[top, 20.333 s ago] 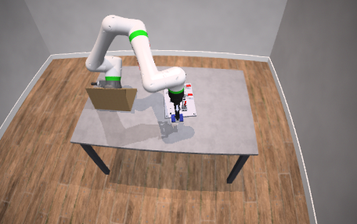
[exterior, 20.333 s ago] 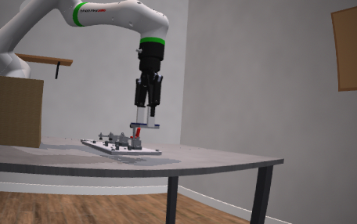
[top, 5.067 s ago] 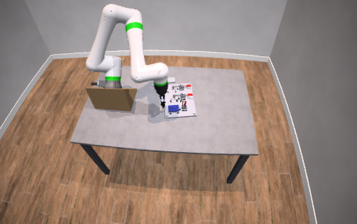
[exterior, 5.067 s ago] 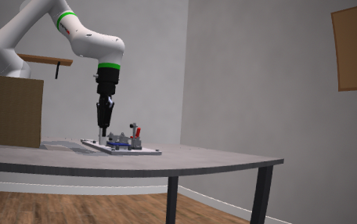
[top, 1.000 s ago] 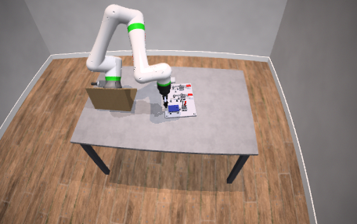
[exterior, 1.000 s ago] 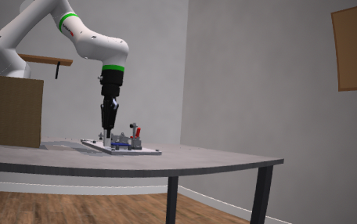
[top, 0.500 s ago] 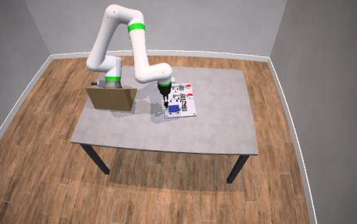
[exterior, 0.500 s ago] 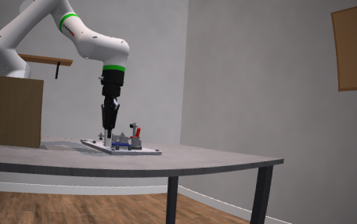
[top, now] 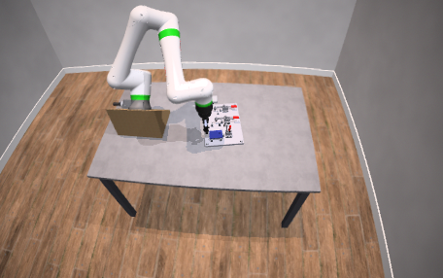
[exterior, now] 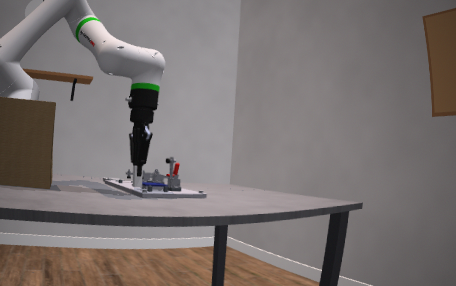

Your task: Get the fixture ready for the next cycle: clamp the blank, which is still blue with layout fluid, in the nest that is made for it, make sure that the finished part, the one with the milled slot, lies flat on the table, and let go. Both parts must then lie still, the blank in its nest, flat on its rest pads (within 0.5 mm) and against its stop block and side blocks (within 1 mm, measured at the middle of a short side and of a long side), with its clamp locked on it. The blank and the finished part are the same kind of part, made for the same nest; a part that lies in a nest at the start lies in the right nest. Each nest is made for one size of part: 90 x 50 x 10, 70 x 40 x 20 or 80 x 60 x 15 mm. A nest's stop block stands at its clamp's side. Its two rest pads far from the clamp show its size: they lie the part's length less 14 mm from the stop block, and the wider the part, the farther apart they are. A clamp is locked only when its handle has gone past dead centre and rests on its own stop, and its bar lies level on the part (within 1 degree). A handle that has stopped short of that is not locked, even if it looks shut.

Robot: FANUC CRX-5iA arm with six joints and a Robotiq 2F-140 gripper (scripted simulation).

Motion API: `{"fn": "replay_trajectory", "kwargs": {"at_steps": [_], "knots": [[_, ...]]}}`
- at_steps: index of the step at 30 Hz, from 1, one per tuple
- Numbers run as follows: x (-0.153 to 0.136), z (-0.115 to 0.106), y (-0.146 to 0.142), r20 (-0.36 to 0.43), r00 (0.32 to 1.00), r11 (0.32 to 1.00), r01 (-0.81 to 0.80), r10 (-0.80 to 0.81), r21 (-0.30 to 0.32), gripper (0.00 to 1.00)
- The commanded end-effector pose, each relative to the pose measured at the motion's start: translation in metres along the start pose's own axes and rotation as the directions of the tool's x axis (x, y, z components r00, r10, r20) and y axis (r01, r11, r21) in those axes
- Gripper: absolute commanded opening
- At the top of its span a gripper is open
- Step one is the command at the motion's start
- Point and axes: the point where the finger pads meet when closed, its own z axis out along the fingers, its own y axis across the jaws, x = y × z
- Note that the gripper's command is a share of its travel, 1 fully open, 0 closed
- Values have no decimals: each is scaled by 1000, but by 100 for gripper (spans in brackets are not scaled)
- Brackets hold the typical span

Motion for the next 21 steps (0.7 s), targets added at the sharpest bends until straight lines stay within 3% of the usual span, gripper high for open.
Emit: {"fn": "replay_trajectory", "kwargs": {"at_steps": [1, 14, 21], "knots": [[-5, 0, 0, 0, 1000, 1000, 0, 0, 0, 0], [-18, -1, 0, 0, 1000, 1000, 0, 0, 0, 0], [-18, -23, 0, 0, 1000, 1000, 0, 0, 0, 0]]}}
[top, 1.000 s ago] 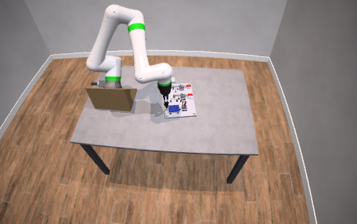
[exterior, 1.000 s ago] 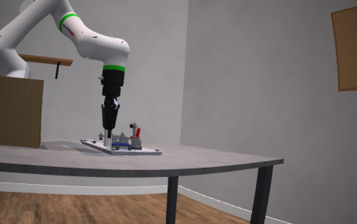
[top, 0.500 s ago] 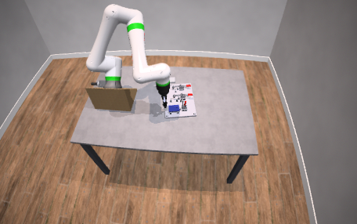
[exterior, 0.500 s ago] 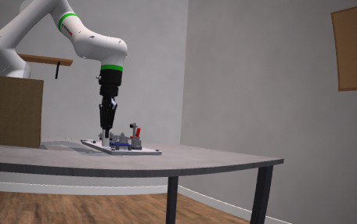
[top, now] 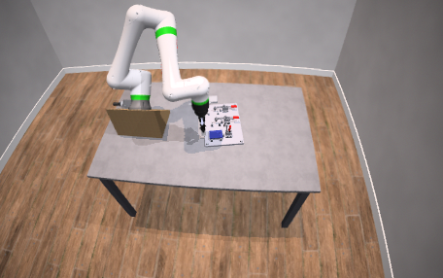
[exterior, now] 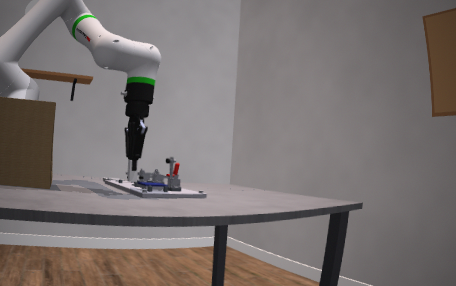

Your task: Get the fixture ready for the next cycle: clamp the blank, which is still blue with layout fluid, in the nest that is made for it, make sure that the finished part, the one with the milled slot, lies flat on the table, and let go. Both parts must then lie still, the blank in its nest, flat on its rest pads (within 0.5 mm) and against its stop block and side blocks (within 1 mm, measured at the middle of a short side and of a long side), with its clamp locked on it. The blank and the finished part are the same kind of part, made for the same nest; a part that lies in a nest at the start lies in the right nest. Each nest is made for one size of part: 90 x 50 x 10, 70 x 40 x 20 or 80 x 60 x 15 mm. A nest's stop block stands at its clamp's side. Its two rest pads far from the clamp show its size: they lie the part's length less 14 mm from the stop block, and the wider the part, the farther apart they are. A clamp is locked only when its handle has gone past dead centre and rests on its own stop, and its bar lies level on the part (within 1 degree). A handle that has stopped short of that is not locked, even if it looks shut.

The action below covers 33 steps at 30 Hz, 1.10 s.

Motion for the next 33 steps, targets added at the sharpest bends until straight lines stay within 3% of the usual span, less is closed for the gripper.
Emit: {"fn": "replay_trajectory", "kwargs": {"at_steps": [1, 7, 33], "knots": [[0, -7, 0, 0, 1000, 1000, 0, 0, 0, 0], [0, -24, 0, 0, 1000, 1000, 0, 0, 0, 0], [0, -24, 0, 0, 1000, 1000, 0, 0, 0, 0]]}}
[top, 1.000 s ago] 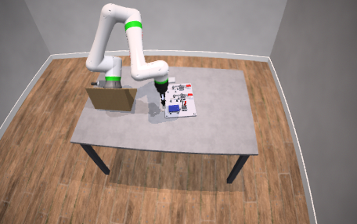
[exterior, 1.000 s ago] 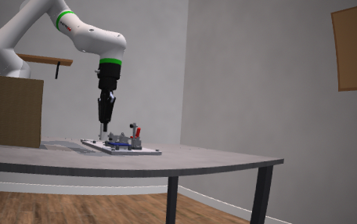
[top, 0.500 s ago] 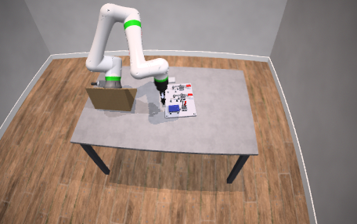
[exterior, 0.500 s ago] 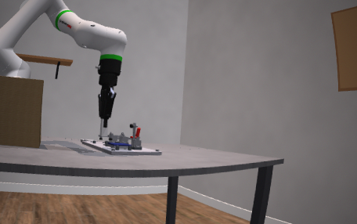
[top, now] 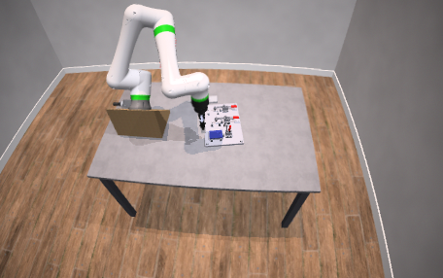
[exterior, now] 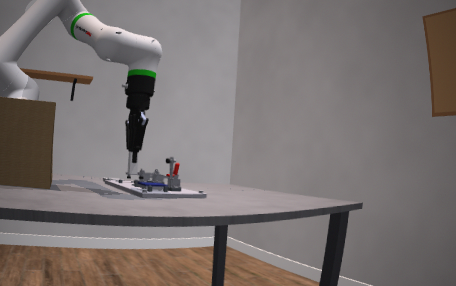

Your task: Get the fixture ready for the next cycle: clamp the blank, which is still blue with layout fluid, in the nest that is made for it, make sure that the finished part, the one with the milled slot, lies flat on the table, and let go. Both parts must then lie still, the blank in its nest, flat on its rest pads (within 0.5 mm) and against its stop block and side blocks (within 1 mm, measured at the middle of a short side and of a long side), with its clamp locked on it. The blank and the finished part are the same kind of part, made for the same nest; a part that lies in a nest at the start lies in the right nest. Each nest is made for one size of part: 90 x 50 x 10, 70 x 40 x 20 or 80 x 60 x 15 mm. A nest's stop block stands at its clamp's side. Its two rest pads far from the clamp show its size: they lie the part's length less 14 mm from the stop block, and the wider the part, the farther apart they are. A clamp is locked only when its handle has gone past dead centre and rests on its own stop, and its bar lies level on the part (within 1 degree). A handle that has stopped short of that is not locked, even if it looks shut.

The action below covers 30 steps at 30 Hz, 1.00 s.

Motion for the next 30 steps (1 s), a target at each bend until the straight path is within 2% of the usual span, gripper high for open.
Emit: {"fn": "replay_trajectory", "kwargs": {"at_steps": [1, 12, 19, 30], "knots": [[0, 0, 0, 0, 1000, 1000, 0, 0, 0, 0], [5, 0, -4, 0, 1000, 1000, 0, 0, 0, 0], [23, 0, -19, 0, 1000, 1000, 0, 0, 0, 0], [70, 0, -57, 0, 1000, 1000, 0, 0, 0, 0]]}}
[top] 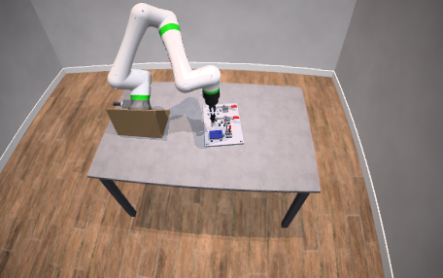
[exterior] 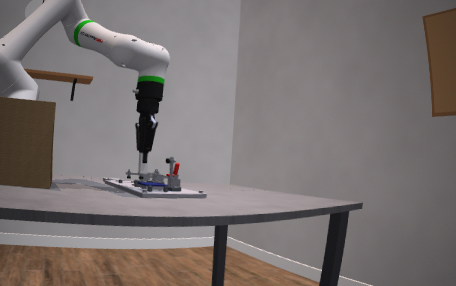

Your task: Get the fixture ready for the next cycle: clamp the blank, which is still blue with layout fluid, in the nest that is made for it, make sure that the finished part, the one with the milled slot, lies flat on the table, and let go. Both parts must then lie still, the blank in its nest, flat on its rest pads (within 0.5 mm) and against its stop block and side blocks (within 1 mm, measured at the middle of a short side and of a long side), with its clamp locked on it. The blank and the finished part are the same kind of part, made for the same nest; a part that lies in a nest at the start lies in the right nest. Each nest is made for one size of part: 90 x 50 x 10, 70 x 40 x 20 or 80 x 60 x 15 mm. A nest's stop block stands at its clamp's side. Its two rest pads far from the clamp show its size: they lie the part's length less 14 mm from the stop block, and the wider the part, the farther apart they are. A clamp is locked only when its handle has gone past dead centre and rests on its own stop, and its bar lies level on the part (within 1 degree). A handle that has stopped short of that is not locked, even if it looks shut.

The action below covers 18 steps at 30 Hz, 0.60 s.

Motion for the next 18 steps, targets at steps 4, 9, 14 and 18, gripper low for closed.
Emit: {"fn": "replay_trajectory", "kwargs": {"at_steps": [4, 9, 14, 18], "knots": [[12, 0, -9, 1, 1000, 1000, -1, 1, -1, 0], [12, 0, -9, 1, 1000, 1000, -1, 1, -1, 0], [12, 11, -9, 1, 1000, 1000, -1, 1, -1, 0], [12, 25, -9, 1, 1000, 1000, -1, 1, -1, 0]]}}
